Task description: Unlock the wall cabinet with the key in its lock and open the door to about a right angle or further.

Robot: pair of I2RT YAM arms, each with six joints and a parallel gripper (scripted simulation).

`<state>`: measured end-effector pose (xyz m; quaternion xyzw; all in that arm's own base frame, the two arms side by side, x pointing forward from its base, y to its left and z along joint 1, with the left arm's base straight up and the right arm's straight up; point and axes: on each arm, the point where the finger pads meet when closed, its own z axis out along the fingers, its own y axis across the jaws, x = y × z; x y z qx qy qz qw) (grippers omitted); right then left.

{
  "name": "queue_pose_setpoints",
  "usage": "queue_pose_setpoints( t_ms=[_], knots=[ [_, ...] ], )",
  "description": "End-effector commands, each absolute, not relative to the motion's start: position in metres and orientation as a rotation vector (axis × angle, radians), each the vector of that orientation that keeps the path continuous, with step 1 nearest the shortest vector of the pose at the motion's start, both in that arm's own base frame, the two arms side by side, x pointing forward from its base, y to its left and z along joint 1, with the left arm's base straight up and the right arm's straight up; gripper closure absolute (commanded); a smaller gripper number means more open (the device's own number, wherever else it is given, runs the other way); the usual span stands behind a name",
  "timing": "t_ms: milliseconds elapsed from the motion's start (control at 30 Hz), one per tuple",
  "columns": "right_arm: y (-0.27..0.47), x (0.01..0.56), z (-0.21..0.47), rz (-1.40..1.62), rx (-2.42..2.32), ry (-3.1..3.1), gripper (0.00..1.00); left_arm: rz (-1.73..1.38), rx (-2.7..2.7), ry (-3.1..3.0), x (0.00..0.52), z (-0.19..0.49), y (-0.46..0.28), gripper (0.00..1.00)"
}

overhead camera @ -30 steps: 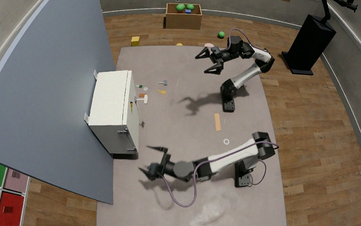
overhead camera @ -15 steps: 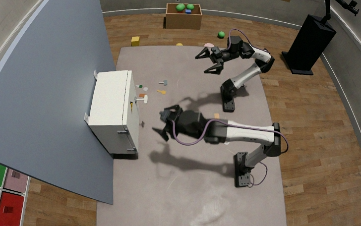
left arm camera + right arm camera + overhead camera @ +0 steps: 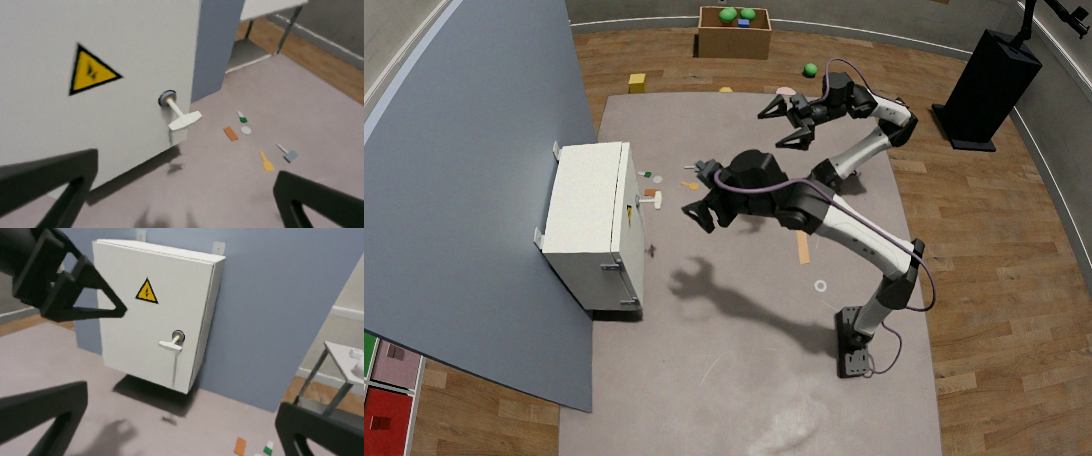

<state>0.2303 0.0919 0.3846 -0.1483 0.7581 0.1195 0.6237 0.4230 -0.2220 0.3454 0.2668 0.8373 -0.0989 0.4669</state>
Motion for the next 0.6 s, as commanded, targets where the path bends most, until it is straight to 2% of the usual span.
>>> queue_pose_setpoints(
  t_ms=[0,567],
  knots=[
    [0.0910,0.2306,0.3861,0.273,-0.331,1.740,0.00,-0.185,0.678,2.111,0.4191,0.3441,-0.2251,0.00],
    [0.0910,0.2306,0.3861,0.273,-0.331,1.740,0.00,-0.204,0.675,2.082,0.4166,0.3532,-0.2271,0.00]
  ],
)
